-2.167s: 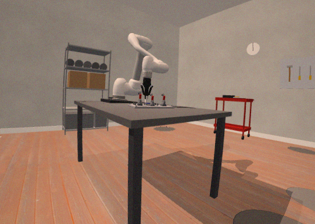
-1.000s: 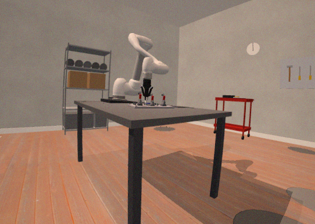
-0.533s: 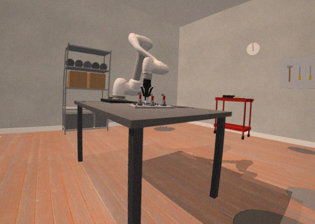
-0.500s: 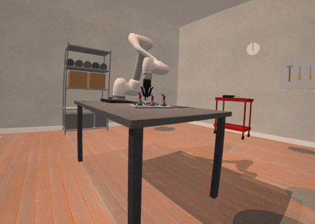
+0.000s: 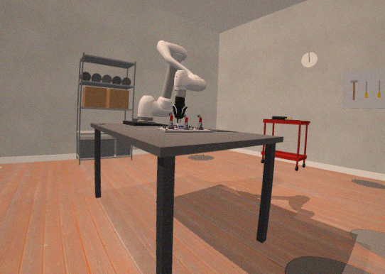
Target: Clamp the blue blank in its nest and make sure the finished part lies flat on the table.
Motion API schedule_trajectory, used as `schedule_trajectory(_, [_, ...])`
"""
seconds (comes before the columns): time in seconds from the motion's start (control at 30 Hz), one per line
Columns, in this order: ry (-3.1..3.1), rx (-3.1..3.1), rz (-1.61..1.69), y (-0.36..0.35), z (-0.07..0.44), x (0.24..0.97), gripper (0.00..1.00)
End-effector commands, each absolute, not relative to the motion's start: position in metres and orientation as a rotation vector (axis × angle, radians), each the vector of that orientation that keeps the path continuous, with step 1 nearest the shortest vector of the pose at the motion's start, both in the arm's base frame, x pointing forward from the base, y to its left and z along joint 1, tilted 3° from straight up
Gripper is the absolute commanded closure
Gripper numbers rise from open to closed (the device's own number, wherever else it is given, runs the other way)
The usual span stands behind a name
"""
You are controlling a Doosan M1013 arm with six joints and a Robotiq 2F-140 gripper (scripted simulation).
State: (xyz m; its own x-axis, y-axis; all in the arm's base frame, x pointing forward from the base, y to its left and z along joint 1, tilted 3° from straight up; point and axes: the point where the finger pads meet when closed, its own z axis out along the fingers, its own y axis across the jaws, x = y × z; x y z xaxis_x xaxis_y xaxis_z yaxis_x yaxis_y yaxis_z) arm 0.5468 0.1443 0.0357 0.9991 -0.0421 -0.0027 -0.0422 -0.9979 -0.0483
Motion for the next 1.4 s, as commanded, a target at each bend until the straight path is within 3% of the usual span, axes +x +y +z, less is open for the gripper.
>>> schedule_trajectory(0.0, [0.074, -3.088, 0.000, 0.1461, 0.0362, 0.5519, 1.00])
schedule_trajectory(1.37, [0.074, -3.088, 0.000, 0.1456, 0.0362, 0.5618, 1.00])
